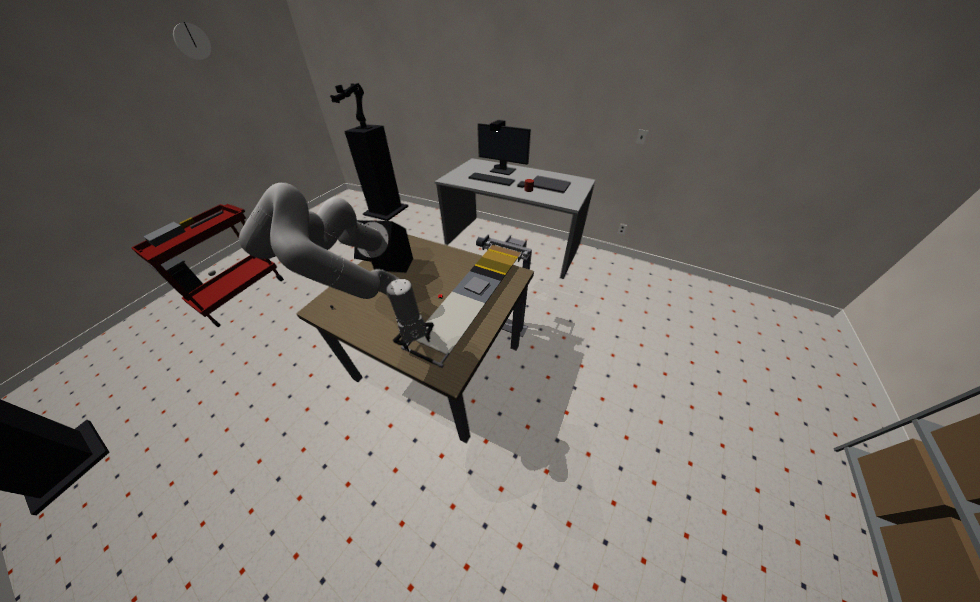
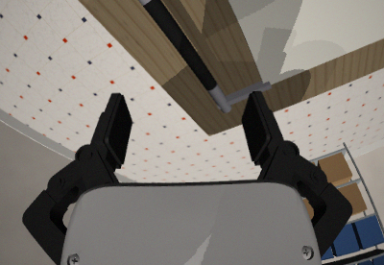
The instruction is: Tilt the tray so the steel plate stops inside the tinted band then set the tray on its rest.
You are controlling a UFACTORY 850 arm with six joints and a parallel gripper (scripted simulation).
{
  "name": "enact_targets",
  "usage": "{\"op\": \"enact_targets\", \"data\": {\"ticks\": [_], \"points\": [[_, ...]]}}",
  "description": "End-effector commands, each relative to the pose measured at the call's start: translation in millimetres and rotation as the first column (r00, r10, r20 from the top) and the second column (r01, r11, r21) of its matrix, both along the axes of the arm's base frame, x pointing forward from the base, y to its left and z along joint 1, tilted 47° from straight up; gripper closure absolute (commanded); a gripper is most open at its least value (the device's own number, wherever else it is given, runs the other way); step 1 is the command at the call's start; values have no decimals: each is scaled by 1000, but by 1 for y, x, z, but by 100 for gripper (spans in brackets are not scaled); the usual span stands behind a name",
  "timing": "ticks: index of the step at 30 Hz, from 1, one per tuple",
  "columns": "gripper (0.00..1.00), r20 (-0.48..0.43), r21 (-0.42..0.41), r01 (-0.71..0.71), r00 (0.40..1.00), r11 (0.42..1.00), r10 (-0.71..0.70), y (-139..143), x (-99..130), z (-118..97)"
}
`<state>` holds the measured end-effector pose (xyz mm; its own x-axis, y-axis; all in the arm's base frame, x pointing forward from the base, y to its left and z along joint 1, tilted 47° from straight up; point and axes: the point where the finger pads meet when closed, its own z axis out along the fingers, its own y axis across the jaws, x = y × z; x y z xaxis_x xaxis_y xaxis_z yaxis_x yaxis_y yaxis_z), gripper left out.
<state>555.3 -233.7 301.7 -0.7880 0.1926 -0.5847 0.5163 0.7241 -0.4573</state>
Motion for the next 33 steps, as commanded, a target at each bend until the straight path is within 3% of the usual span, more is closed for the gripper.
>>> {"op": "enact_targets", "data": {"ticks": [1,14,26,27,33], "points": [[0,-46,-13,-37,998,999,36,0,1,0],[0,-328,-95,-324,903,941,278,-5,2,-5],[0,-371,-100,-368,876,924,309,-5,3,-6],[60,-371,-100,-368,876,924,309,-5,3,-6],[60,-371,-100,-368,876,924,309,-5,3,-6]]}}
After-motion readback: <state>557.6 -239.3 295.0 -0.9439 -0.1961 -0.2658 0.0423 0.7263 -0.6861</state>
